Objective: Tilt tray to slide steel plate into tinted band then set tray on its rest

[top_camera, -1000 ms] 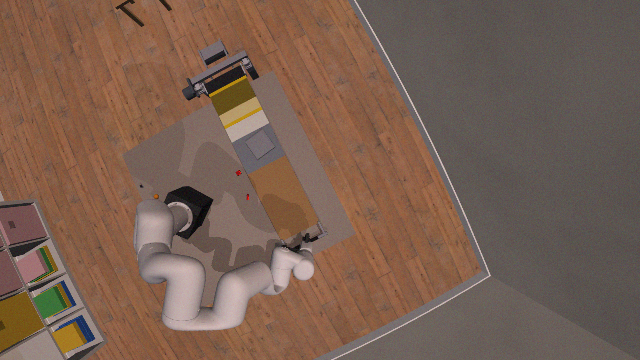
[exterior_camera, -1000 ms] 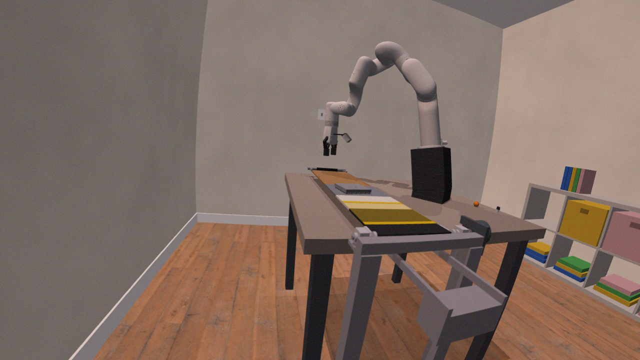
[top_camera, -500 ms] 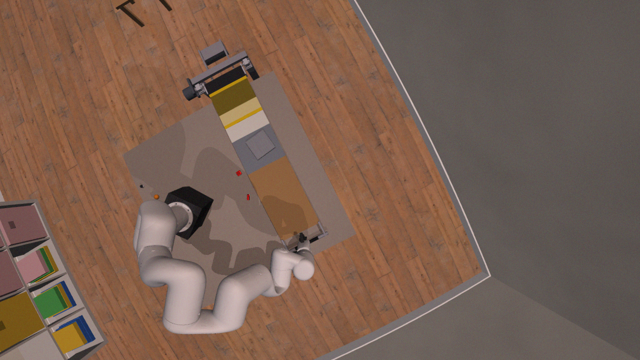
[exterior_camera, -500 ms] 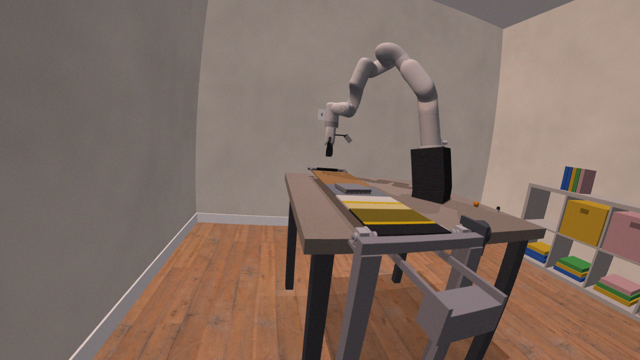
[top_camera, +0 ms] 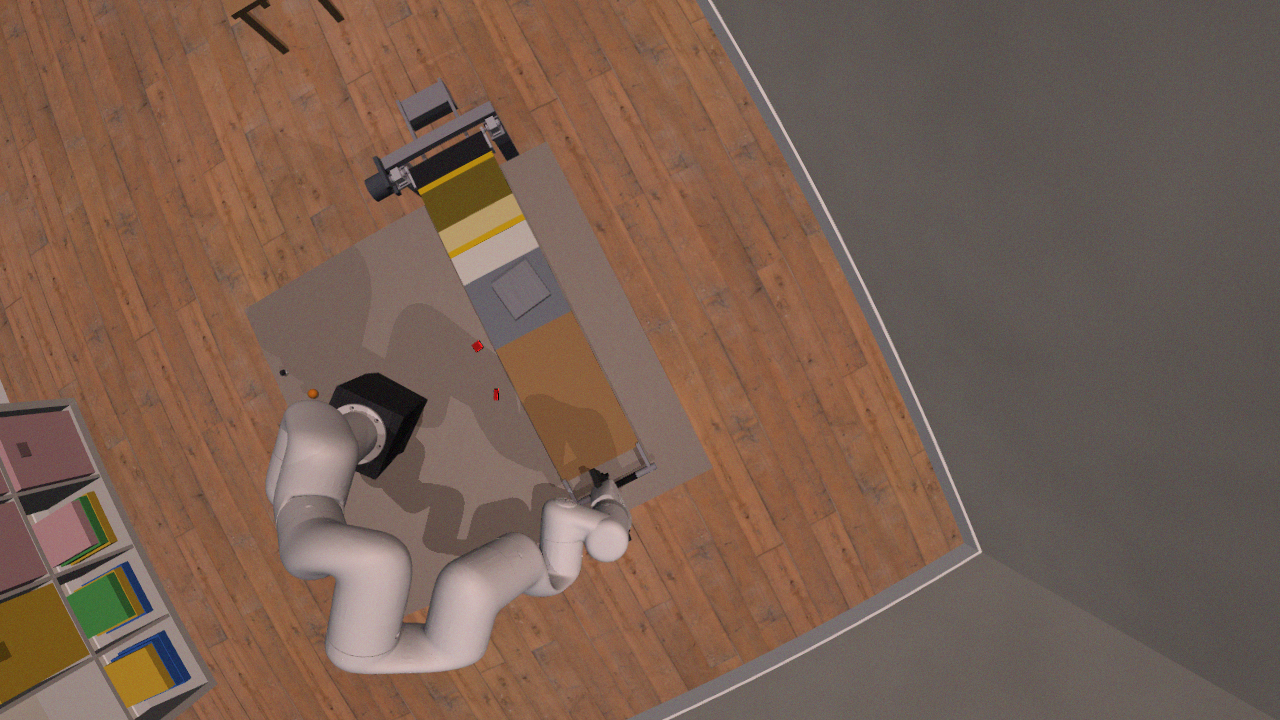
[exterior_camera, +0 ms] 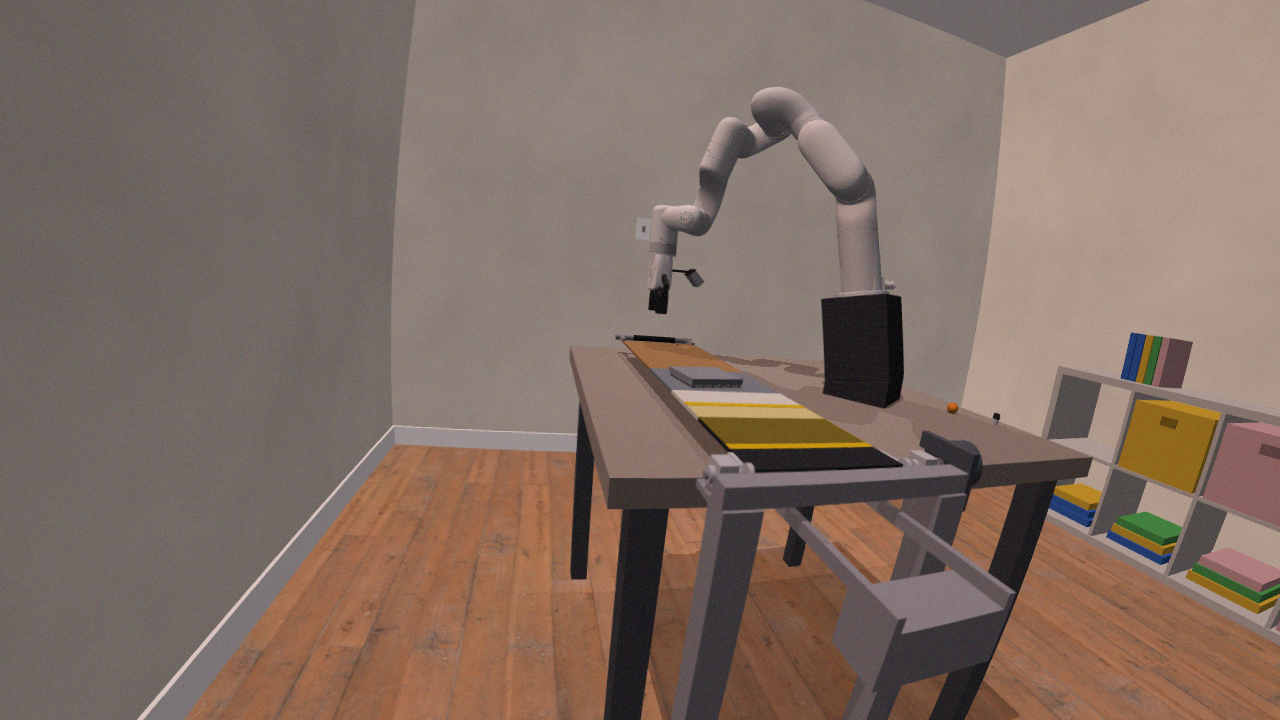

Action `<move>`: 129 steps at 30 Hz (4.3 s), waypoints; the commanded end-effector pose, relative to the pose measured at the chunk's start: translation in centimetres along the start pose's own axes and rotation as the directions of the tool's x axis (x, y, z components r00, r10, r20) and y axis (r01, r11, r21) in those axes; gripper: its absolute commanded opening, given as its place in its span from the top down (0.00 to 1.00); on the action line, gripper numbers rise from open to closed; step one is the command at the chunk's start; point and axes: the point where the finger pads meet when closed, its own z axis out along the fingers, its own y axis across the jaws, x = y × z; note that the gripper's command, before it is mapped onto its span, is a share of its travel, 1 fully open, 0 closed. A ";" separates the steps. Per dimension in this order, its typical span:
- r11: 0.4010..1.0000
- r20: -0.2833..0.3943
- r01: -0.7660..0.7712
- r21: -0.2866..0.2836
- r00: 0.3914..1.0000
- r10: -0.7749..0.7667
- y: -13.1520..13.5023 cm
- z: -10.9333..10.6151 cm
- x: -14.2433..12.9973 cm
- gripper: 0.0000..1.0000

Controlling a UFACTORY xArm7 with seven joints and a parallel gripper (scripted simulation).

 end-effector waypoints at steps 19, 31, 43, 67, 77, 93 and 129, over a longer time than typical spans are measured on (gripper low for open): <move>1.000 0.004 0.007 0.001 1.000 -0.007 -0.1 -0.2 -0.2 0.60; 1.000 0.004 0.007 0.001 1.000 -0.007 -0.1 -0.2 -0.2 0.60; 1.000 0.004 0.007 0.001 1.000 -0.007 -0.1 -0.1 -0.2 0.60; 1.000 0.004 0.007 0.000 1.000 -0.007 -0.1 2.1 -0.1 0.60; 1.000 0.004 0.007 0.000 1.000 -0.007 -0.2 3.6 -0.1 0.60; 1.000 0.004 0.007 0.000 1.000 -0.007 -0.2 4.8 -0.1 0.60; 1.000 0.004 0.007 0.000 1.000 -0.007 -0.3 4.8 -0.3 0.60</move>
